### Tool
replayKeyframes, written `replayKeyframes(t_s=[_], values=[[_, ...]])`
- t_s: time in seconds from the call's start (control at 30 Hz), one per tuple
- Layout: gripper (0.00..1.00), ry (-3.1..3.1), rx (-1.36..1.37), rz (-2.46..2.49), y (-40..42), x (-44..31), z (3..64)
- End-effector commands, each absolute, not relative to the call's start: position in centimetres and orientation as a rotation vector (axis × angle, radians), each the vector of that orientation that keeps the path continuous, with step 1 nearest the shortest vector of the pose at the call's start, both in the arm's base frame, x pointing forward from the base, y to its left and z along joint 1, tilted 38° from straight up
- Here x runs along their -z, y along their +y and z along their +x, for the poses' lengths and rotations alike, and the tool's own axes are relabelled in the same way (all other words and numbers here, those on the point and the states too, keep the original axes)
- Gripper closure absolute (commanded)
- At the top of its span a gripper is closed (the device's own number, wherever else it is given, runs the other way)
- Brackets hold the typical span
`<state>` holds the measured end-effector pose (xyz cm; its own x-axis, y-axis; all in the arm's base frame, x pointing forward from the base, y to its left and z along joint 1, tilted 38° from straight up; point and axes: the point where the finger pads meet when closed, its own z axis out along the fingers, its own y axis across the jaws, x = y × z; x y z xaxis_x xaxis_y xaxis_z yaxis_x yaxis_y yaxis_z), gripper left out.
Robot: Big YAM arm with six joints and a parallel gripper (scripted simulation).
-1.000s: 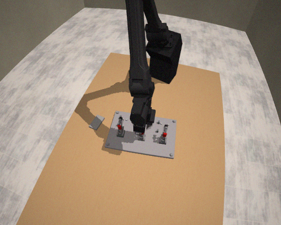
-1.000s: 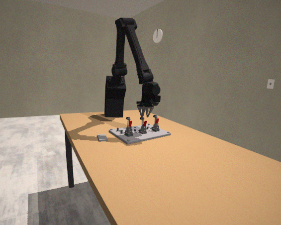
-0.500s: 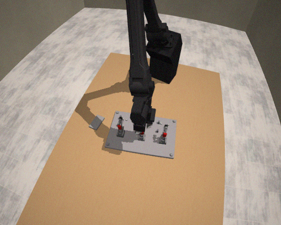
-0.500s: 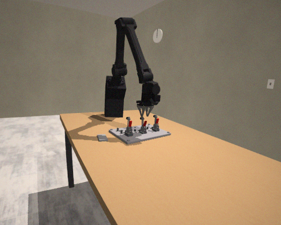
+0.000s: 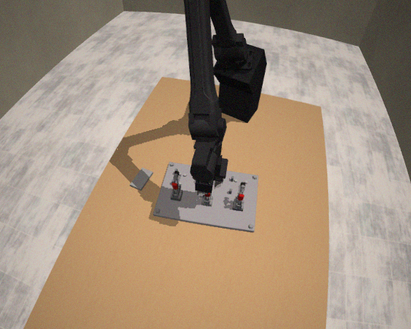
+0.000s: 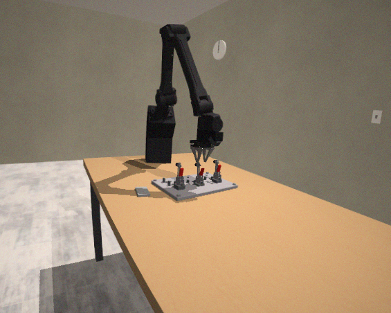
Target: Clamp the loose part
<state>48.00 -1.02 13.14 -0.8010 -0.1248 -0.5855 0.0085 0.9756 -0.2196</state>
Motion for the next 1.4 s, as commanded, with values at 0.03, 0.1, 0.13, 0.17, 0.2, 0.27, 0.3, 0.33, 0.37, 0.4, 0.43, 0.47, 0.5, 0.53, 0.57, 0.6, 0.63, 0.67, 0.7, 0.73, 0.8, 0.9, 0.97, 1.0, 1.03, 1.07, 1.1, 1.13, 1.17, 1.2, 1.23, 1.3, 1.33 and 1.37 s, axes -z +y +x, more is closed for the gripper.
replayKeyframes(t_s=[0.03, 0.1, 0.13, 0.17, 0.2, 0.27, 0.3, 0.33, 0.37, 0.4, 0.43, 0.47, 0.5, 0.53, 0.57, 0.6, 0.63, 0.67, 0.7, 0.73, 0.8, 0.9, 0.97, 1.0, 1.03, 1.07, 1.1, 1.13, 1.17, 1.2, 1.23, 1.3, 1.33, 1.37], values=[[0.55, 2.500, 0.279, -0.076, -1.0, -12.9, 47.3], [0.55, 2.493, 0.278, -0.075, -0.9, -13.3, 47.3], [0.55, 2.486, 0.276, -0.074, -0.8, -13.7, 47.2], [0.55, 2.485, 0.274, -0.077, -0.6, -13.8, 47.2], [0.55, 2.485, 0.273, -0.081, -0.4, -14.0, 47.0], [0.55, 2.485, 0.273, -0.081, -0.3, -14.5, 46.6], [0.55, 2.484, 0.274, -0.081, -0.2, -14.9, 46.3], [0.55, 2.484, 0.274, -0.081, -0.1, -15.3, 46.0], [0.55, 2.484, 0.274, -0.081, 0.0, -15.7, 45.6], [0.55, 2.484, 0.274, -0.081, 0.1, -16.2, 45.3], [0.55, 2.484, 0.274, -0.081, 0.1, -16.2, 45.3], [0.55, 2.484, 0.274, -0.081, 0.1, -16.2, 45.3], [0.55, 2.484, 0.274, -0.081, 0.2, -16.7, 44.9], [0.55, 2.480, 0.273, -0.080, 0.4, -17.5, 44.7], [0.55, 2.471, 0.271, -0.078, 0.5, -18.4, 44.5], [0.55, 2.460, 0.270, -0.076, 0.6, -19.4, 44.5], [0.55, 2.448, 0.267, -0.073, 0.8, -20.5, 44.5], [0.55, 2.445, 0.267, -0.073, 0.9, -21.1, 44.3], [0.55, 2.445, 0.266, -0.072, 0.9, -21.5, 44.0], [0.55, 2.444, 0.266, -0.072, 1.0, -21.8, 43.8], [0.55, 2.444, 0.266, -0.072, 1.1, -22.1, 43.5], [0.55, 2.481, 0.277, -0.061, 0.5, -20.8, 43.7], [0.55, 2.481, 0.276, -0.062, 0.5, -20.8, 43.7], [0.55, 2.481, 0.276, -0.062, 0.5, -20.8, 43.7], [0.55, 2.481, 0.276, -0.062, 0.5, -20.8, 43.7], [0.55, 2.481, 0.278, -0.070, 0.5, -20.8, 43.7], [0.55, 2.481, 0.279, -0.071, 0.5, -20.8, 43.8], [0.55, 2.481, 0.278, -0.071, 0.5, -20.8, 43.8], [0.55, 2.481, 0.278, -0.071, 0.6, -20.8, 43.8], [0.55, 2.481, 0.278, -0.071, 0.6, -20.8, 43.8], [0.55, 2.481, 0.278, -0.071, 0.6, -20.8, 43.8], [0.55, 2.481, 0.278, -0.071, 0.6, -20.9, 43.9], [0.55, 2.481, 0.278, -0.071, 0.6, -20.9, 43.9], [0.55, 2.481, 0.277, -0.071, 0.7, -20.9, 44.0]])
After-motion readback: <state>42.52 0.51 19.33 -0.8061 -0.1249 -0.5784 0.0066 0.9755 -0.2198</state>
